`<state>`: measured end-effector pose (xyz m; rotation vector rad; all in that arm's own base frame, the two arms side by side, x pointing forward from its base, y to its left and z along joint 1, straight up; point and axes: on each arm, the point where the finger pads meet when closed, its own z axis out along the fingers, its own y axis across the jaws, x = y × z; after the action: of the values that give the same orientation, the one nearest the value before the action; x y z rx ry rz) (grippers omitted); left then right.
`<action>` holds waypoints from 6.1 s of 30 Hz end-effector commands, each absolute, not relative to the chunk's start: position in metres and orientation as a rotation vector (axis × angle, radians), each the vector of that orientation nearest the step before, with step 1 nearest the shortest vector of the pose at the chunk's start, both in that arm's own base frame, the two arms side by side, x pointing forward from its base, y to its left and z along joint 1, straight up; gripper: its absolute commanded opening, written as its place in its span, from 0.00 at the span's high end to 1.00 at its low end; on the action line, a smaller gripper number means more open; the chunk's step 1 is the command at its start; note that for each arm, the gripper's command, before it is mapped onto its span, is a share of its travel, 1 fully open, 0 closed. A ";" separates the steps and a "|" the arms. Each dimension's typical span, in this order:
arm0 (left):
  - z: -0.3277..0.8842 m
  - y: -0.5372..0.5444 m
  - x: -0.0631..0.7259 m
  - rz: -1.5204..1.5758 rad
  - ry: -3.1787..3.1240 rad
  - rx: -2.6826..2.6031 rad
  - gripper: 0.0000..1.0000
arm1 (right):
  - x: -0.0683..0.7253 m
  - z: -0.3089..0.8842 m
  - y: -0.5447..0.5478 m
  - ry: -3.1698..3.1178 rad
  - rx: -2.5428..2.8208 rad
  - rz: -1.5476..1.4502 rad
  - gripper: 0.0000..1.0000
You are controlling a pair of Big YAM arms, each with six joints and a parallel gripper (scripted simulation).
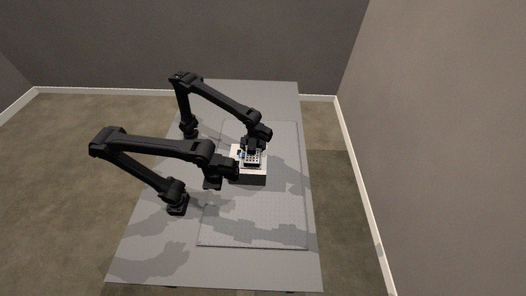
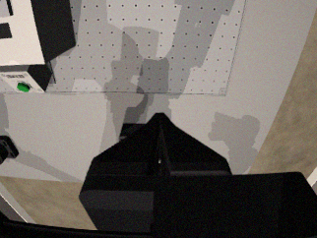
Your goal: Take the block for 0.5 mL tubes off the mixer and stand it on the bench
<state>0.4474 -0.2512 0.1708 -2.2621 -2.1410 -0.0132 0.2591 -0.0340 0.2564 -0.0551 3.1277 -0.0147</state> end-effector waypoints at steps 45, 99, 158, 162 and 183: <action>0.182 -0.253 0.461 -0.025 -2.155 -2.279 0.00 | 0.260 0.266 -0.034 3.099 -0.049 -0.020 1.00; 0.188 -0.255 0.464 -0.032 -2.169 -2.288 1.00 | 0.258 0.263 -0.033 3.112 -0.047 -0.020 1.00; 0.188 -0.255 0.464 -0.032 -2.169 -2.288 1.00 | 0.244 0.264 0.005 2.936 -0.030 -0.012 1.00; 0.188 -0.255 0.464 -0.032 -2.169 -2.288 1.00 | 0.243 0.265 0.014 2.886 -0.026 -0.011 1.00; 0.188 -0.255 0.464 -0.032 -2.169 -2.288 1.00 | 0.215 0.263 0.108 2.513 -0.013 0.040 1.00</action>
<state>0.4468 -0.2502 0.1690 -2.2612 -2.1332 -0.0115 0.2159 0.0876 0.2586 -0.1027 2.5652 -0.0226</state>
